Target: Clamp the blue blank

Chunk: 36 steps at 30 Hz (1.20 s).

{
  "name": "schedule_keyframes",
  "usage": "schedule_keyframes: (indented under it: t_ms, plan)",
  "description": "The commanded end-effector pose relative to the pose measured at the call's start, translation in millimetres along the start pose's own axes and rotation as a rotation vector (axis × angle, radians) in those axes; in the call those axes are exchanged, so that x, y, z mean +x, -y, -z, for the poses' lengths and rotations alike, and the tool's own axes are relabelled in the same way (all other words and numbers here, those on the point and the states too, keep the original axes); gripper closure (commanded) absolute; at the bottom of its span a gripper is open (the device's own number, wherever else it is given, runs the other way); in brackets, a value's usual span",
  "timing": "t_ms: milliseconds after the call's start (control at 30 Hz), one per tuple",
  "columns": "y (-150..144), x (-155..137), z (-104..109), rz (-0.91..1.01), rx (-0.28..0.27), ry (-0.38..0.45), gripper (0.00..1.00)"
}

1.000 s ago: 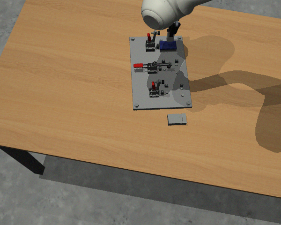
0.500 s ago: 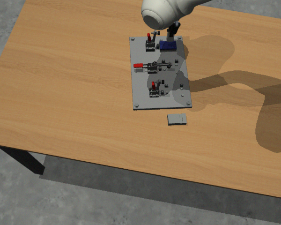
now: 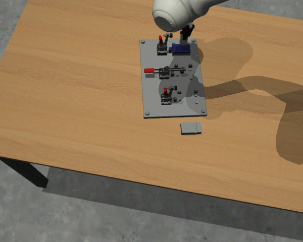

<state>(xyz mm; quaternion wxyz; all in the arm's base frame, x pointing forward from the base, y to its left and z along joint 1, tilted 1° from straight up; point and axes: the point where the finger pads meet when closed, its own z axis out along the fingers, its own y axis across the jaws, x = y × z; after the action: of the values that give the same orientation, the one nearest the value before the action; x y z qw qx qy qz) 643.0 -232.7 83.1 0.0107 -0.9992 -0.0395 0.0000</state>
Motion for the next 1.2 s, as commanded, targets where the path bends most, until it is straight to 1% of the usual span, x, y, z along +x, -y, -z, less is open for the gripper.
schedule_keyframes:
  t_ms: [0, 200, 400, 600, 833, 1167]
  plan:
    - [-2, 1, 2, -0.005, 0.0, -0.005, 1.0]
    - [-2, 1, -8, -0.005, 0.0, -0.005, 1.0]
    - [-2, 1, -12, -0.005, 0.0, -0.005, 1.0]
    - [-2, 0, -13, -0.005, 0.0, -0.005, 1.0]
    - [-2, -10, -13, -0.005, 0.0, -0.005, 1.0]
    - [-3, -53, -13, -0.005, 0.0, -0.005, 1.0]
